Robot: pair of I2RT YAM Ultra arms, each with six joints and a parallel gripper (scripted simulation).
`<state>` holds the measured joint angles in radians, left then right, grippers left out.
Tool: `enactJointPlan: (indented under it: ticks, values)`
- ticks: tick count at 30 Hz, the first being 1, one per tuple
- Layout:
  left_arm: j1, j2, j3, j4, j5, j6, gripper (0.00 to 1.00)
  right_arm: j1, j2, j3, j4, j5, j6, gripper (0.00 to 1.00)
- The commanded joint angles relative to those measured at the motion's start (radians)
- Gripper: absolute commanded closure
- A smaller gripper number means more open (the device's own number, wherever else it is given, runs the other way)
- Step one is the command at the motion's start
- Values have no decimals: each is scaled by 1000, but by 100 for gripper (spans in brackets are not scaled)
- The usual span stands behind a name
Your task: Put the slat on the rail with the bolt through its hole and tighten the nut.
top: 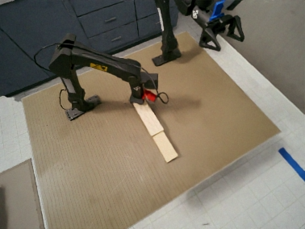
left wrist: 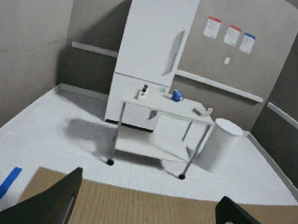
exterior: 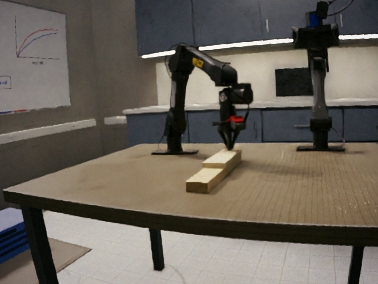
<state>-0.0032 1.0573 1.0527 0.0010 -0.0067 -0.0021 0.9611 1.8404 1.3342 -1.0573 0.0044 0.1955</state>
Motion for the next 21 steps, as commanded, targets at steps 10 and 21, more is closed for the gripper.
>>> enactJointPlan:
  ticks: [10,21]
  values:
    - [0,-2,5,5,0,0,0,-9,9,22,-12,-9,494,88]
    - [0,-2,5,5,0,0,0,-12,9,23,-13,-10,927,88]
